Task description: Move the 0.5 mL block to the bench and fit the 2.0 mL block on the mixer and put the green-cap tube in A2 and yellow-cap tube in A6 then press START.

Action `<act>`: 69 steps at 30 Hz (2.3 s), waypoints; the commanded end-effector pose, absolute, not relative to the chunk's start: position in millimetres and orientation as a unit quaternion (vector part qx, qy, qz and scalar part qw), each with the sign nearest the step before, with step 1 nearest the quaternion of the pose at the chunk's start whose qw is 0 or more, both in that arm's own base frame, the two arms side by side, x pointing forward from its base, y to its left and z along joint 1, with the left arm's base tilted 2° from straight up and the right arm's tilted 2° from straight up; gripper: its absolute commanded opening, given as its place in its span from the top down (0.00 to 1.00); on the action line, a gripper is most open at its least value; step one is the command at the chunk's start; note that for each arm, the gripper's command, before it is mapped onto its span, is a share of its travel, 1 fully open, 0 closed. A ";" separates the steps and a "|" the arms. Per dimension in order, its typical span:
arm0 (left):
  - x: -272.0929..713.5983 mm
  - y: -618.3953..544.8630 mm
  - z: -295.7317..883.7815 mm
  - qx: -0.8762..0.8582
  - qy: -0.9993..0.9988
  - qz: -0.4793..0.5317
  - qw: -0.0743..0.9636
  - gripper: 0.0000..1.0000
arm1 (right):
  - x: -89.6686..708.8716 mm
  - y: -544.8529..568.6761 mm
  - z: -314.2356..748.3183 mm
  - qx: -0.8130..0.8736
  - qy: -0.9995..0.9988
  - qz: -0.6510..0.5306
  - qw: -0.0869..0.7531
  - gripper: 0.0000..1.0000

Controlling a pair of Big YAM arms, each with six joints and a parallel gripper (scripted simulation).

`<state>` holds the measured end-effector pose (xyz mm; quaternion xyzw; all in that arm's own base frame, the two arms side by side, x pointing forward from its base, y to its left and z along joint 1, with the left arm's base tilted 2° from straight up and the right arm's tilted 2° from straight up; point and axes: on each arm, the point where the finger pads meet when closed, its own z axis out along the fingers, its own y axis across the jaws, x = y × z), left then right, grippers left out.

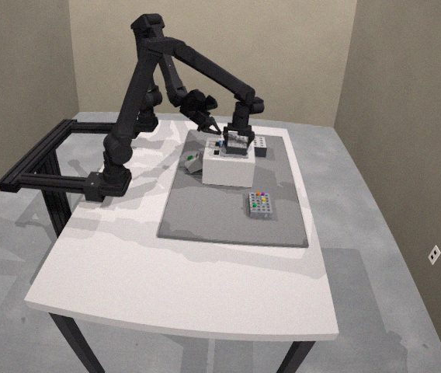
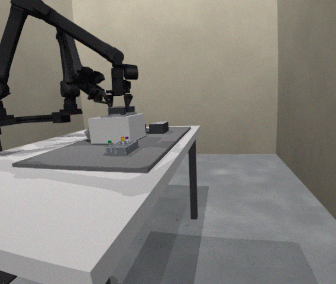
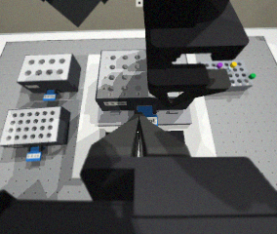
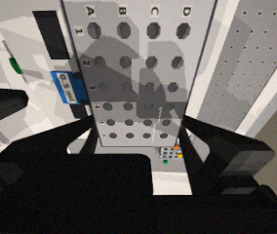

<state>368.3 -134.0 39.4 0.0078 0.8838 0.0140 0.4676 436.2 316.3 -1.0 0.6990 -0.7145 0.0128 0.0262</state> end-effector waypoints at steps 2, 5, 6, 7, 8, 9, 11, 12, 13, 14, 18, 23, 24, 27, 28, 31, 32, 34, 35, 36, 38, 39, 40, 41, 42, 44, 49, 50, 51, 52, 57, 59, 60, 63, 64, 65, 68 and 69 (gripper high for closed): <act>386.5 -150.6 61.7 0.005 0.876 0.000 0.482 1.00 | 436.2 313.1 12.3 0.690 -0.723 0.010 0.024 1.00; 384.1 -149.6 60.5 0.005 0.878 0.001 0.479 1.00 | 436.3 313.2 12.8 0.690 -0.723 0.010 0.024 1.00; 384.0 -147.1 63.9 0.001 0.876 0.000 0.482 1.00 | 436.4 313.3 13.3 0.690 -0.723 0.010 0.023 1.00; 383.3 -144.9 66.5 -0.001 0.876 0.001 0.482 1.00 | 436.4 313.4 13.8 0.690 -0.723 0.010 0.023 1.00; 383.5 -144.4 70.3 -0.003 0.875 0.002 0.484 1.00 | 436.5 313.4 14.2 0.690 -0.723 0.010 0.022 1.00; 384.2 -144.2 74.3 -0.005 0.874 0.002 0.486 1.00 | 436.5 313.5 14.7 0.690 -0.723 0.010 0.022 1.00; 385.2 -145.4 79.9 -0.006 0.873 0.000 0.488 1.00 | 436.9 313.8 15.2 0.690 -0.723 0.010 0.019 1.00; 386.3 -146.1 80.1 -0.006 0.872 -0.001 0.490 1.00 | 437.4 314.3 15.4 0.690 -0.723 0.010 0.017 1.00; 386.8 -147.2 77.7 -0.005 0.873 -0.002 0.489 1.00 | 437.9 314.7 15.5 0.690 -0.724 0.011 0.015 1.00; 387.3 -147.7 75.5 -0.004 0.873 -0.002 0.487 1.00 | 438.5 315.1 15.8 0.690 -0.724 0.011 0.013 1.00; 389.1 -149.6 72.6 0.004 0.873 0.000 0.487 1.00 | 439.3 315.9 15.2 0.690 -0.724 0.011 0.010 1.00; 376.0 -144.6 69.3 0.001 0.874 0.001 0.486 1.00 | 439.3 316.0 15.3 0.690 -0.724 0.011 0.010 1.00; 371.6 -143.0 69.3 -0.001 0.874 0.000 0.486 1.00 | 439.0 315.8 15.4 0.690 -0.724 0.011 0.010 1.00; 359.1 -137.9 68.2 -0.001 0.874 0.000 0.486 1.00 | 438.9 315.8 15.5 0.690 -0.724 0.011 0.011 1.00; 355.1 -136.1 66.9 -0.001 0.875 0.001 0.484 1.00 | 438.9 315.8 15.5 0.690 -0.724 0.011 0.011 1.00; 344.6 -132.0 61.8 0.001 0.879 0.005 0.477 1.00 | 438.8 315.9 15.6 0.690 -0.724 0.011 0.011 1.00; 341.4 -130.8 59.9 0.002 0.881 0.006 0.474 1.00 | 438.7 315.9 15.6 0.690 -0.724 0.011 0.011 1.00; 336.3 -129.6 58.7 0.003 0.882 0.007 0.472 1.00 | 438.7 315.9 15.7 0.690 -0.724 0.011 0.011 1.00; 334.6 -129.3 58.7 0.004 0.882 0.005 0.471 1.00 | 438.6 315.9 15.7 0.690 -0.724 0.011 0.011 1.00; 333.6 -126.8 58.9 0.002 0.883 0.007 0.470 1.00 | 438.6 315.9 15.7 0.690 -0.724 0.011 0.011 1.00; 333.3 -124.9 60.4 -0.001 0.881 0.007 0.472 1.00 | 438.5 315.9 15.8 0.690 -0.724 0.011 0.011 1.00; 333.3 -124.9 60.4 -0.001 0.881 0.007 0.472 1.00 | 438.5 315.9 15.8 0.690 -0.724 0.011 0.011 1.00; 335.4 -124.9 61.9 -0.001 0.880 0.008 0.474 1.00 | 438.5 315.9 15.8 0.690 -0.724 0.011 0.011 1.00; 335.5 -123.8 63.0 -0.001 0.880 0.009 0.475 1.00 | 438.5 315.9 15.8 0.690 -0.724 0.011 0.011 1.00; 333.4 -122.9 63.7 0.000 0.879 0.009 0.476 1.00 | 438.4 315.9 15.9 0.690 -0.724 0.011 0.011 1.00; 327.7 -121.8 63.2 0.006 0.880 0.010 0.475 1.00 | 438.3 315.9 15.9 0.690 -0.724 0.011 0.011 1.00; 317.4 -118.9 62.8 0.004 0.881 0.008 0.473 1.00 | 438.1 316.0 16.1 0.689 -0.724 0.011 0.011 1.00; 315.9 -118.4 62.9 0.002 0.881 0.006 0.472 1.00 | 438.1 316.0 16.1 0.689 -0.724 0.011 0.011 1.00; 314.6 -117.9 63.5 0.002 0.881 0.006 0.473 1.00 | 438.1 316.0 16.1 0.689 -0.724 0.011 0.011 1.00; 313.2 -117.4 64.1 0.002 0.881 0.006 0.473 1.00 | 438.0 316.0 16.2 0.689 -0.724 0.011 0.011 1.00; 312.0 -115.4 65.5 0.002 0.881 0.008 0.474 1.00 | 437.9 316.0 16.3 0.689 -0.724 0.011 0.011 1.00; 308.8 -114.2 65.2 0.004 0.881 0.009 0.473 1.00 | 437.8 316.0 16.3 0.689 -0.724 0.011 0.011 1.00; 306.2 -113.3 65.2 0.005 0.881 0.009 0.472 1.00 | 437.8 316.0 16.3 0.689 -0.724 0.011 0.011 1.00; 299.7 -111.0 65.9 0.003 0.881 0.007 0.472 1.00 | 437.7 316.1 16.4 0.689 -0.724 0.011 0.011 1.00; 298.0 -110.3 66.2 0.003 0.881 0.006 0.472 1.00 | 437.6 316.1 16.5 0.689 -0.724 0.011 0.011 1.00; 296.4 -109.7 66.4 0.003 0.882 0.006 0.472 1.00 | 437.6 316.1 16.5 0.689 -0.724 0.011 0.011 1.00; 293.9 -108.5 69.0 0.002 0.881 0.006 0.473 1.00 | 437.5 316.1 16.6 0.689 -0.725 0.011 0.011 1.00; 293.7 -108.7 71.1 0.002 0.880 0.005 0.475 1.00 | 437.4 316.1 16.6 0.689 -0.725 0.011 0.011 1.00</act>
